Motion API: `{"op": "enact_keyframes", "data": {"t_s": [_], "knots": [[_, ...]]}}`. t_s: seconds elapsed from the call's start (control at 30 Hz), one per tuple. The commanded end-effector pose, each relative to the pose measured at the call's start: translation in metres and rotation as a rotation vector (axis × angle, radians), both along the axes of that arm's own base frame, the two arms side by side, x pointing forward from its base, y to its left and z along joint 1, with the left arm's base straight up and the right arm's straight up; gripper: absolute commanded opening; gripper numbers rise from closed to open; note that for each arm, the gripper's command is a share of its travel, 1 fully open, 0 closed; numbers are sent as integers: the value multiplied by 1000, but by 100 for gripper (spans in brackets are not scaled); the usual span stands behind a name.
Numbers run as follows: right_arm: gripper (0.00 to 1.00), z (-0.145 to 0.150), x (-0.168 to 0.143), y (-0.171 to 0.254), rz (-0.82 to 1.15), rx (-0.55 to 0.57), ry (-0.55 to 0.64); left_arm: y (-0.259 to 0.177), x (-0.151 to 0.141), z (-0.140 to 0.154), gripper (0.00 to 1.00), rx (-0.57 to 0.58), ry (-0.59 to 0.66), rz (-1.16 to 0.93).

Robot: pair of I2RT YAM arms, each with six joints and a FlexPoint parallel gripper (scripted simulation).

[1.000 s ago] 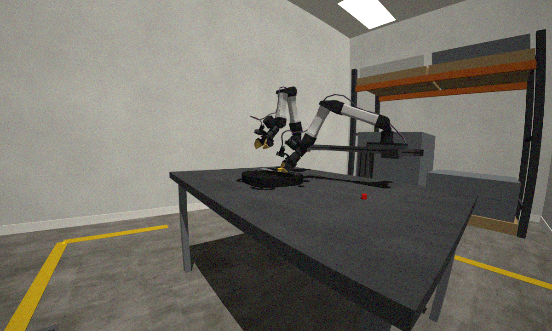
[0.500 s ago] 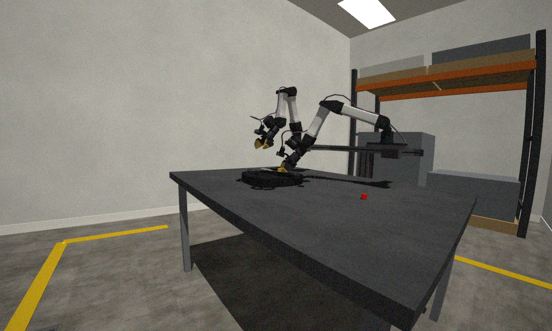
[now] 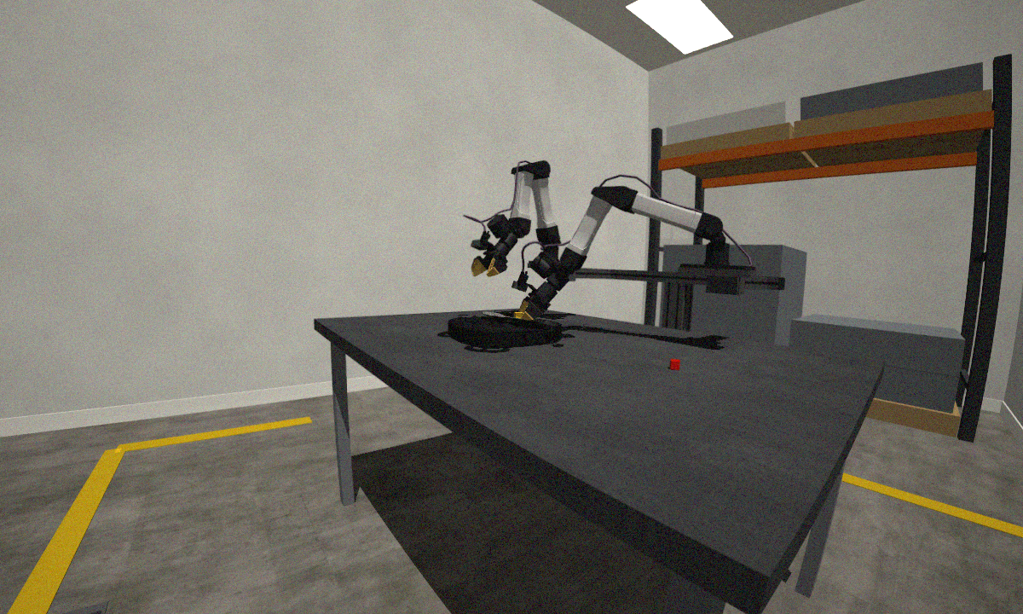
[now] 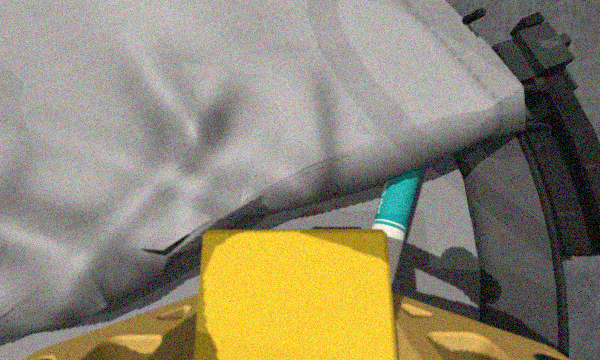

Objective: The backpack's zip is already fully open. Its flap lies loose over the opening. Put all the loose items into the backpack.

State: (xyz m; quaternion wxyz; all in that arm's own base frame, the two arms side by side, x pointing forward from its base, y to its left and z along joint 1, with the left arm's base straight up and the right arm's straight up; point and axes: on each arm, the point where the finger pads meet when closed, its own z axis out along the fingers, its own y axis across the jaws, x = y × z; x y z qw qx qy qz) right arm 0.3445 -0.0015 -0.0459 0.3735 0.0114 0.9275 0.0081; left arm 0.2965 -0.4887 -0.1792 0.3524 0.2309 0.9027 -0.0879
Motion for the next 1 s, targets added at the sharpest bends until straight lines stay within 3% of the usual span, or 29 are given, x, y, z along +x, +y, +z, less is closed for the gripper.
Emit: {"op": "enact_keyframes", "data": {"t_s": [0.0, 0.6, 0.63, 0.83, 0.87, 0.97], "knots": [[90, 9, 8, -2, 1, 1, -34, -5, 1, 7, 45, -14, -6, -1], [90, 9, 8, -2, 1, 1, -34, -5, 0, 7, 41, -14, -6, -1], [90, 9, 8, -2, 1, 1, -34, -5, 0, 7, 49, -14, -6, -1], [90, 9, 8, -2, 1, 1, -34, -5, 0, 7, 49, -14, -6, -1], [90, 9, 8, -2, 1, 1, -34, -6, 0, 7, 56, -14, -6, -1], [90, 9, 8, -2, 1, 1, -34, -6, 0, 7, 56, -14, -6, -1]]}}
